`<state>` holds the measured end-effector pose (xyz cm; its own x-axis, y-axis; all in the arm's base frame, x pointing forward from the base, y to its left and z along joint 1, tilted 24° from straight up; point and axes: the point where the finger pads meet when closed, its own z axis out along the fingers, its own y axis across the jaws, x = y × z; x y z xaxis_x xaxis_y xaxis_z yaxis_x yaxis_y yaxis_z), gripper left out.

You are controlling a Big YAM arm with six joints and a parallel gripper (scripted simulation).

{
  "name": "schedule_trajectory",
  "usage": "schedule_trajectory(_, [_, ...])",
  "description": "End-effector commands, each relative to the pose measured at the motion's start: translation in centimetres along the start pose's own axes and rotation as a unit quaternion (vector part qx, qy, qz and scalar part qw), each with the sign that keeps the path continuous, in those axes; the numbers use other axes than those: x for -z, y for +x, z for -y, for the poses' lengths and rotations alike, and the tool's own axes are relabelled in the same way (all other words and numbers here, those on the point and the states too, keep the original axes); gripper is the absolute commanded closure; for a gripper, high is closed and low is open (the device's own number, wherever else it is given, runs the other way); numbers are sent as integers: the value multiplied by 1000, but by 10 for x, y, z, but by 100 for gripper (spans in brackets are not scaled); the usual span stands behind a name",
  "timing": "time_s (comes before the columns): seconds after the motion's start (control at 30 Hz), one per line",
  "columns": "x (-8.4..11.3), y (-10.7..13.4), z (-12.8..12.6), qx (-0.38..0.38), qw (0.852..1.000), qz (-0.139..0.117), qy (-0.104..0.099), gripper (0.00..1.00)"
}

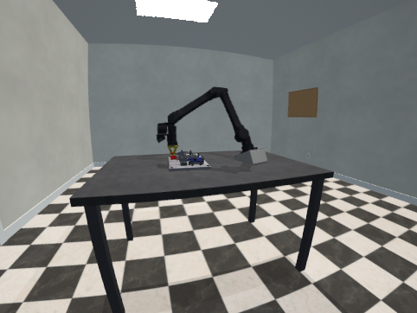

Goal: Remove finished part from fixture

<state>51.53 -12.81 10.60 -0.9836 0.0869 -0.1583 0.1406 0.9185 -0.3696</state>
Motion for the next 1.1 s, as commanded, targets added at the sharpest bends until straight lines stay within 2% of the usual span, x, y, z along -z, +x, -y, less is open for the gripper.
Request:
schedule_trajectory(0.0, [-13,3,-2,7,1000,-10,-1,55])
schedule_trajectory(0.53, [-9,4,-6,11,1000,-9,-1,55])
schedule_trajectory(1.07, [10,0,-4,10,1000,9,-1,55])
